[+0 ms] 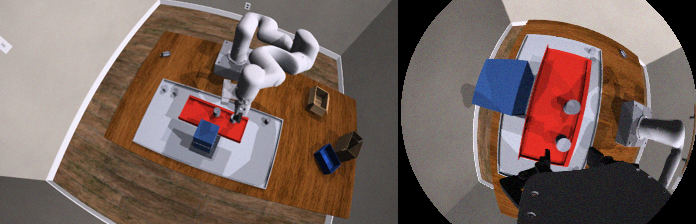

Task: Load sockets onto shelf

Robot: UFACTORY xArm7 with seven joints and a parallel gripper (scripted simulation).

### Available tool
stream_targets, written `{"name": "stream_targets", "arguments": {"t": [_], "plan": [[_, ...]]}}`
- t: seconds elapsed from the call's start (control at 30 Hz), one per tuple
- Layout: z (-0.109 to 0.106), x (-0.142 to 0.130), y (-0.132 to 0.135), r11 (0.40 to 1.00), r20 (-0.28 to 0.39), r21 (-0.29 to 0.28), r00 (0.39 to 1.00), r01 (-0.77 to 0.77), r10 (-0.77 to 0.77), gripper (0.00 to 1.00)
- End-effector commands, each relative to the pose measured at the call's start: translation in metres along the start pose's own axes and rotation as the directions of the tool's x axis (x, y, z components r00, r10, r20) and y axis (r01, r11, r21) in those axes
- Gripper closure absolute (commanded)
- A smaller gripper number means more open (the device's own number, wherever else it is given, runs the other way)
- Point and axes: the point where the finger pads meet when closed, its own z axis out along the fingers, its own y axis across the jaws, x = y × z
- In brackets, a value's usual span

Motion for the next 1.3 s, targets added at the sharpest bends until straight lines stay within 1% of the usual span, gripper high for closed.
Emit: {"name": "stream_targets", "arguments": {"t": [0.0,0.2,0.37,0.5,0.6,0.7,0.8,0.83,0.9,0.93,0.97,1.0,1.07,1.1,1.13,1.17,1.2,1.27], "plan": [[-0.002,0.000,0.000,1.000,-0.001,0.004,1.000,0.006,-0.006,0.00],[-0.004,0.001,0.001,0.999,-0.003,0.007,0.999,0.044,-0.044,0.00],[-0.009,0.002,0.007,0.986,-0.010,0.014,0.986,0.165,-0.165,0.00],[-0.016,0.004,0.015,0.945,-0.021,0.021,0.945,0.326,-0.325,0.00],[-0.022,0.006,0.023,0.879,-0.033,0.023,0.879,0.476,-0.475,0.00],[-0.022,0.006,0.023,0.879,-0.033,0.023,0.879,0.476,-0.475,0.00],[-0.027,0.009,0.033,0.771,-0.045,0.021,0.771,0.637,-0.636,0.00],[-0.027,0.009,0.033,0.771,-0.045,0.021,0.771,0.637,-0.636,0.00],[-0.031,0.011,0.040,0.672,-0.053,0.016,0.672,0.741,-0.739,0.00],[-0.031,0.011,0.040,0.672,-0.053,0.016,0.672,0.741,-0.739,0.00],[-0.033,0.012,0.044,0.614,-0.057,0.013,0.614,0.789,-0.787,0.00],[-0.033,0.012,0.044,0.614,-0.057,0.013,0.614,0.789,-0.787,0.00],[-0.036,0.015,0.052,0.484,-0.062,0.004,0.483,0.875,-0.873,0.00],[-0.036,0.015,0.052,0.484,-0.062,0.004,0.483,0.875,-0.873,0.00],[-0.037,0.016,0.057,0.412,-0.063,0.000,0.411,0.911,-0.909,0.00],[-0.037,0.016,0.057,0.412,-0.063,0.000,0.411,0.911,-0.909,0.00],[-0.038,0.018,0.061,0.336,-0.064,-0.005,0.335,0.942,-0.940,0.00],[-0.038,0.018,0.061,0.336,-0.064,-0.005,0.335,0.942,-0.940,0.00]]}}
